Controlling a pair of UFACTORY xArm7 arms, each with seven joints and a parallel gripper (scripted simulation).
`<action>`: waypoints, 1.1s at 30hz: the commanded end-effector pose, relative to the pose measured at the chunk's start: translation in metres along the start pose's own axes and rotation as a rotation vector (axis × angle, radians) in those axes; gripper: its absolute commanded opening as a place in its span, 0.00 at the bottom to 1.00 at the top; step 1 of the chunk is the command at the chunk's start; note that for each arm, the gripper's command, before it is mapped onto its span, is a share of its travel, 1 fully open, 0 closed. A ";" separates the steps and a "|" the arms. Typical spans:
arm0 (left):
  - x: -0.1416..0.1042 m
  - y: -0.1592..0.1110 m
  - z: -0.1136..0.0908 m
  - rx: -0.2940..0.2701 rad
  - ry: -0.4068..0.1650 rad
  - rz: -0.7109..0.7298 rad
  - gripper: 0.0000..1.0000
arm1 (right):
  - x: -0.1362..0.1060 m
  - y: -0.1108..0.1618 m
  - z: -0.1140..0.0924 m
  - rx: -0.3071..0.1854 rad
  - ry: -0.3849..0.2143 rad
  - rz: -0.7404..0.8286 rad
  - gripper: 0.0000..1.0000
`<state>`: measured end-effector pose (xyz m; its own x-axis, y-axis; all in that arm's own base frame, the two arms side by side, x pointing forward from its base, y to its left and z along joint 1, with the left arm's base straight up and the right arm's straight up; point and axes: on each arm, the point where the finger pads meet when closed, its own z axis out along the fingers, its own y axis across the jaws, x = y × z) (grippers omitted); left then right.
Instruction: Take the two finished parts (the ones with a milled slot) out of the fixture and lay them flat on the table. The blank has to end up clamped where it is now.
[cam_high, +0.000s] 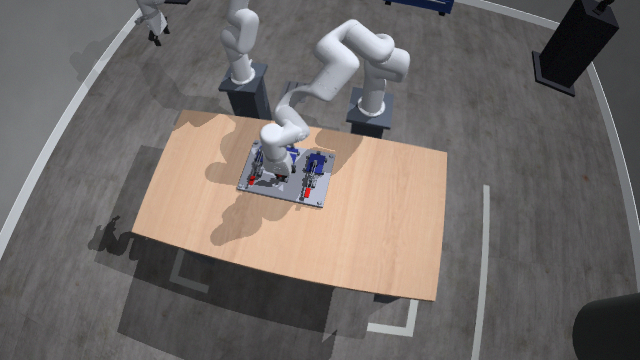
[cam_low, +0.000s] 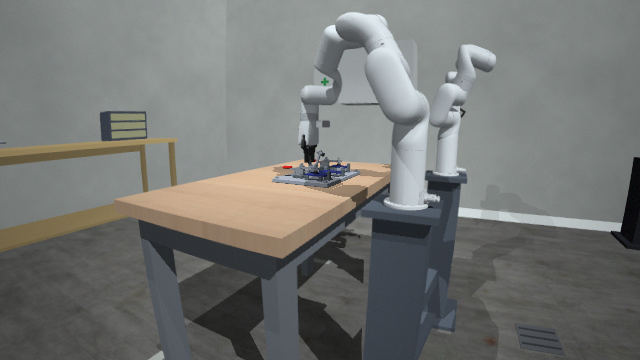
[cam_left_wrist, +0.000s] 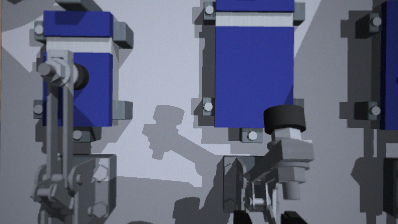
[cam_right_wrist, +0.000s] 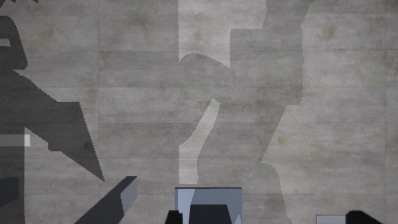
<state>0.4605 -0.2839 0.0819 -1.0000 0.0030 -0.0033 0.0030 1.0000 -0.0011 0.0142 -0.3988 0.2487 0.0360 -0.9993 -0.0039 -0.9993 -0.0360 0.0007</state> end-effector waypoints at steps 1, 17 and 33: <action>0.003 -0.001 -0.001 0.001 -0.001 0.001 0.00 | 0.001 0.000 -0.001 0.001 0.004 0.000 1.00; 0.008 -0.001 -0.001 0.001 -0.001 0.001 0.00 | 0.001 0.000 -0.001 0.001 0.004 0.000 1.00; 0.010 -0.001 -0.001 0.001 -0.001 0.001 0.00 | 0.001 0.000 -0.001 0.001 0.004 0.000 1.00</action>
<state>0.4512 -0.2838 0.0822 -1.0000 0.0031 -0.0031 0.0031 1.0000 -0.0010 0.0142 -0.3988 0.2487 0.0360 -0.9993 -0.0039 -0.9993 -0.0360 0.0007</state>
